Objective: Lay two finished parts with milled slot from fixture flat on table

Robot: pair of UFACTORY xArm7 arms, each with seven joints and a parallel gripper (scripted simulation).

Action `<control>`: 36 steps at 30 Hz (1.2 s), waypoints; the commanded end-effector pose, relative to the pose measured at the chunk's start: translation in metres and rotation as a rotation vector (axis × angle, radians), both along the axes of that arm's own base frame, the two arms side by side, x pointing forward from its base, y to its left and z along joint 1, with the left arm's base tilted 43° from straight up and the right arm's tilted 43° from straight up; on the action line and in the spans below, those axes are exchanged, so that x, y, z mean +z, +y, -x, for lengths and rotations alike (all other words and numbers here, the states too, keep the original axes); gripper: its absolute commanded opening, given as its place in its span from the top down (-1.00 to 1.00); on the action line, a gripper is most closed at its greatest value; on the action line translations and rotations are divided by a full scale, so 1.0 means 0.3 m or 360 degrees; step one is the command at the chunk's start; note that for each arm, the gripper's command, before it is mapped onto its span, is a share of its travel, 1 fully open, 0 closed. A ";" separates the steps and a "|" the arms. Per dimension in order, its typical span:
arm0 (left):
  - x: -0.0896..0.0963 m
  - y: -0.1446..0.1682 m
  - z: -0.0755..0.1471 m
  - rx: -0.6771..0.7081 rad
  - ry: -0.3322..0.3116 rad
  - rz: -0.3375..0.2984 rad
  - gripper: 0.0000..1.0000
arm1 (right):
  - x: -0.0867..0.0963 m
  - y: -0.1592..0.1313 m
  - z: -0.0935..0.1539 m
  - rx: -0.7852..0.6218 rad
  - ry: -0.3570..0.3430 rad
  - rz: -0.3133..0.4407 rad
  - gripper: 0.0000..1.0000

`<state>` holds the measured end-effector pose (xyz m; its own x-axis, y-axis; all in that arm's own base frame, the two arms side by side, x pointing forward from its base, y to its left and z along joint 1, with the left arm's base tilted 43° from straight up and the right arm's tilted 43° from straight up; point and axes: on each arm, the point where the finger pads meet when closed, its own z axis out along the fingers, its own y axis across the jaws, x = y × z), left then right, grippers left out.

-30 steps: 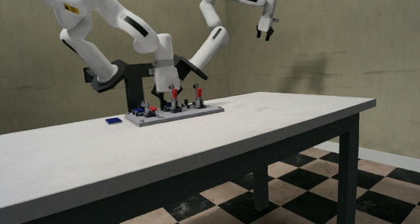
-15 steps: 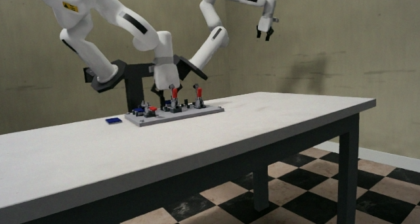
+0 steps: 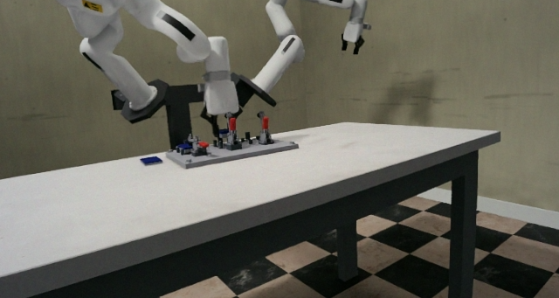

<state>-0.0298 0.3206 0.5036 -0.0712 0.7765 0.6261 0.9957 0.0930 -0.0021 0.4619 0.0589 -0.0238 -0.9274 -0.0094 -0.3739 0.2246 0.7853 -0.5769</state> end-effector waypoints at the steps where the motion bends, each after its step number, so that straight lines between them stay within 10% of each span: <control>1: 0.006 -0.001 0.001 0.0001 -0.0003 -0.0006 -1.00 | 0.014 0.020 0.002 0.0007 -0.0004 -0.0006 1.00; 36: 0.006 -0.001 0.001 0.0001 -0.0003 -0.0006 -1.00 | 0.061 0.063 0.035 0.0007 -0.0004 -0.0006 1.00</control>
<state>-0.0298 0.3206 0.5036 -0.0712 0.7765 0.6261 0.9957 0.0930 -0.0021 0.4549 0.0696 -0.0119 -0.9274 -0.0093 -0.3739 0.2247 0.7853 -0.5769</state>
